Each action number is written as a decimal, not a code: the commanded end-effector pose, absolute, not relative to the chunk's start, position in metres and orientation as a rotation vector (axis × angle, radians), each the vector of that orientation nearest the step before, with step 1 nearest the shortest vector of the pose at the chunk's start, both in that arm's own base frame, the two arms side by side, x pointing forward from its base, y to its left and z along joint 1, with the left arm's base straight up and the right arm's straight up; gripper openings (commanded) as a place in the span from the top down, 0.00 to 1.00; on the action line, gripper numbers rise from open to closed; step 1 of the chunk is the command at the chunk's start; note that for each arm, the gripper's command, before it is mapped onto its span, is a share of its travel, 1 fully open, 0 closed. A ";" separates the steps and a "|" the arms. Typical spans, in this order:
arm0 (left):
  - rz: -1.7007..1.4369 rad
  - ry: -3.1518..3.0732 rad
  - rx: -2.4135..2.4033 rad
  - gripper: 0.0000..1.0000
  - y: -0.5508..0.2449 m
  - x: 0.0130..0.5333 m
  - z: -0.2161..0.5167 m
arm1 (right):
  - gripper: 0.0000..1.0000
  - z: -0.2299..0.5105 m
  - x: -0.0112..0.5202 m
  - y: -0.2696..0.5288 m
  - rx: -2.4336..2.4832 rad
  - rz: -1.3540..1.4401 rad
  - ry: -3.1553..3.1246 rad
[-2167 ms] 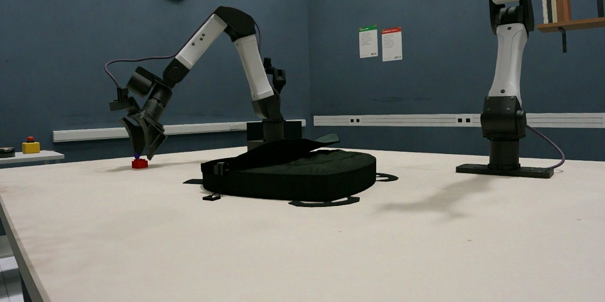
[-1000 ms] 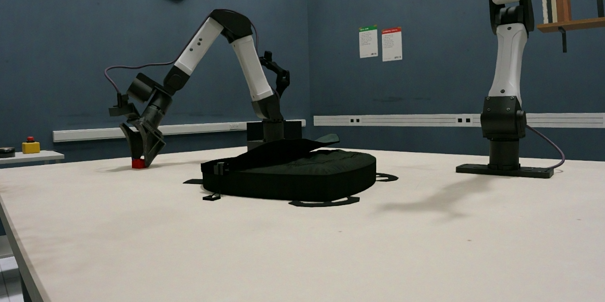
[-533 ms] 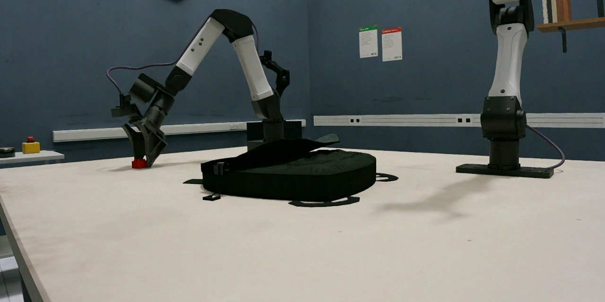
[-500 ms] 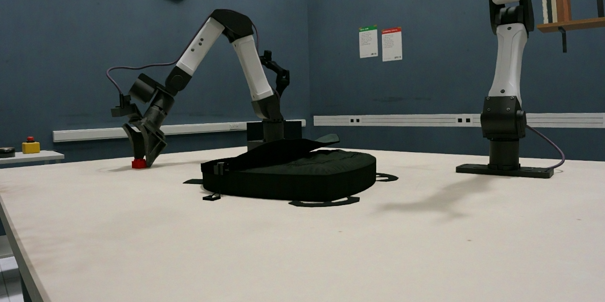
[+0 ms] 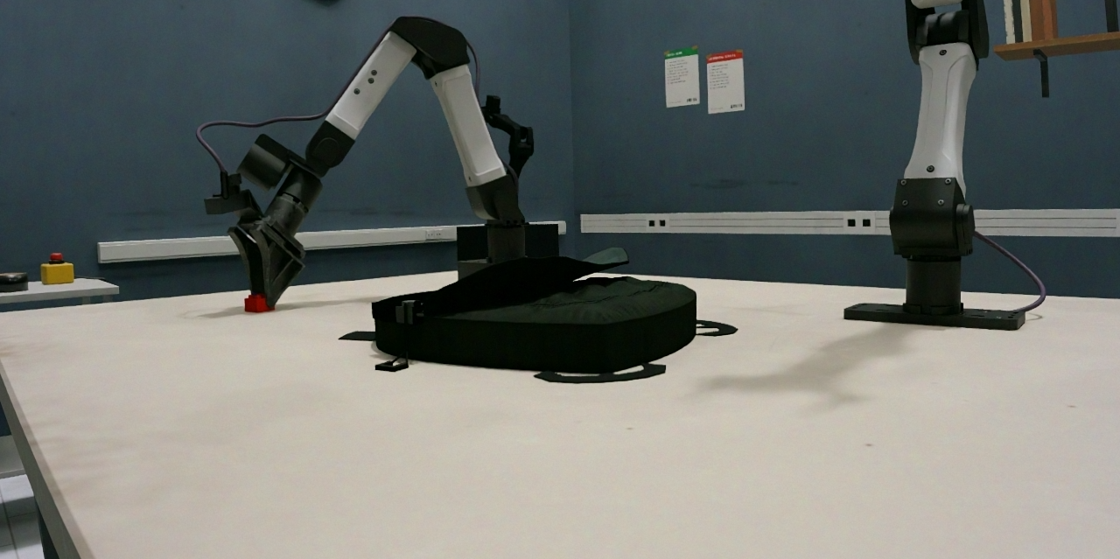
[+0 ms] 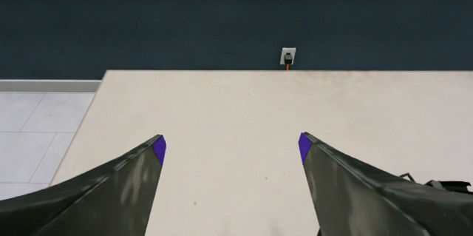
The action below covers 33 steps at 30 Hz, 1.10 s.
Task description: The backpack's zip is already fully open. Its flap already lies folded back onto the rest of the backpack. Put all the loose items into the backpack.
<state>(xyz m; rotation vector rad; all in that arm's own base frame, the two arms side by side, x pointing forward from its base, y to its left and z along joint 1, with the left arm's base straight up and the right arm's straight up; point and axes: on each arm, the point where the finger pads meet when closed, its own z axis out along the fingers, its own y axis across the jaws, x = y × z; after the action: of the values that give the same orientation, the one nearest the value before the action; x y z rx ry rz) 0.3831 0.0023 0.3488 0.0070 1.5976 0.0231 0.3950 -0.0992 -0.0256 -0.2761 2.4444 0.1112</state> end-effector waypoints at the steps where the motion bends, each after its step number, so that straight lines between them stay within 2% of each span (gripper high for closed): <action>1: 0.022 1.579 0.005 0.10 0.002 0.382 0.356 | 0.64 -0.016 0.402 -0.102 -0.283 0.096 2.416; 3: 0.022 1.579 0.005 0.10 0.002 0.382 0.356 | 0.64 -0.016 0.402 -0.102 -0.283 0.096 2.416; 4: 0.022 1.579 0.005 0.10 0.002 0.382 0.356 | 0.73 -0.016 0.402 -0.102 -0.283 0.096 2.416; 21: 0.022 1.579 0.005 0.10 0.002 0.382 0.356 | 0.73 -0.016 0.404 -0.104 -0.283 0.096 2.416; 33: 0.022 1.579 0.005 0.10 0.002 0.382 0.356 | 0.73 0.050 0.408 -0.107 -0.288 0.079 2.386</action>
<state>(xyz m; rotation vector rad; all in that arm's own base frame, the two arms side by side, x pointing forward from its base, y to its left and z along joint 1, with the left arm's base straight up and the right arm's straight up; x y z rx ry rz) 0.3831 0.0023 0.3488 0.0070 1.5976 0.0231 0.4053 -0.1030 0.0183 -0.2829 2.4124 0.0908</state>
